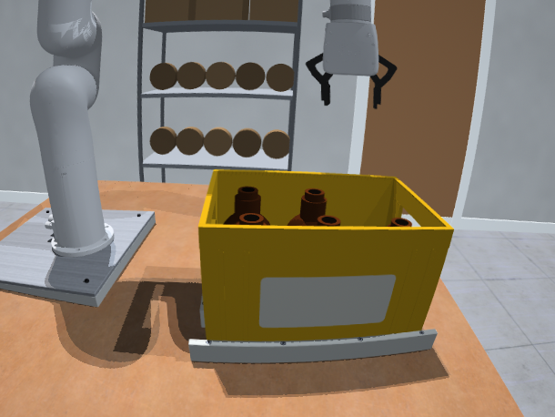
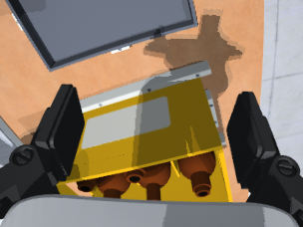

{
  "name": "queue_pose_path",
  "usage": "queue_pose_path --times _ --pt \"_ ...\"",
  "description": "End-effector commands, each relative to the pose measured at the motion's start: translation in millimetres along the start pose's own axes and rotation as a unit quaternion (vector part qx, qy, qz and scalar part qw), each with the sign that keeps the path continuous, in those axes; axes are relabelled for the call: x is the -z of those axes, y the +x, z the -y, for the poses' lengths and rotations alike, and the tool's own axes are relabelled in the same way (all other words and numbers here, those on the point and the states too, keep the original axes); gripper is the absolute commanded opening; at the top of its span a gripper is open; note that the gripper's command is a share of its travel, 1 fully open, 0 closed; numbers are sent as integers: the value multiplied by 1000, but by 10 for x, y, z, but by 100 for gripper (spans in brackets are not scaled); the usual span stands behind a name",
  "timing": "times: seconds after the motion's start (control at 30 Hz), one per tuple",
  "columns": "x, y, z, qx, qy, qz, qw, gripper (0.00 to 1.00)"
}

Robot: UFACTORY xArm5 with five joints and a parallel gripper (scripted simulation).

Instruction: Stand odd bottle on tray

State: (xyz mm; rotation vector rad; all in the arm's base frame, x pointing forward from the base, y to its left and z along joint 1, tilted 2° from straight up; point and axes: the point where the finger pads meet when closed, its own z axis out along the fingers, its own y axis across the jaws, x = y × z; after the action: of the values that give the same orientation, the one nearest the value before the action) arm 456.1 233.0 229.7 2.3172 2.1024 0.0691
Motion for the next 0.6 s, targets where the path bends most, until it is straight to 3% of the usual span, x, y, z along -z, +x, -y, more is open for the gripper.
queue_pose_path --times 0.0,0.33,0.4,0.43,0.57 --pt "-5 -396 -146 -27 2 3 1000 100" --pt "-63 -1469 -328 -97 12 12 995 100" --pt "-63 -1469 -328 -97 12 12 995 100" --pt "-79 -1781 -334 -117 16 14 993 100" --pt "-96 -2106 -318 -139 19 15 990 100"
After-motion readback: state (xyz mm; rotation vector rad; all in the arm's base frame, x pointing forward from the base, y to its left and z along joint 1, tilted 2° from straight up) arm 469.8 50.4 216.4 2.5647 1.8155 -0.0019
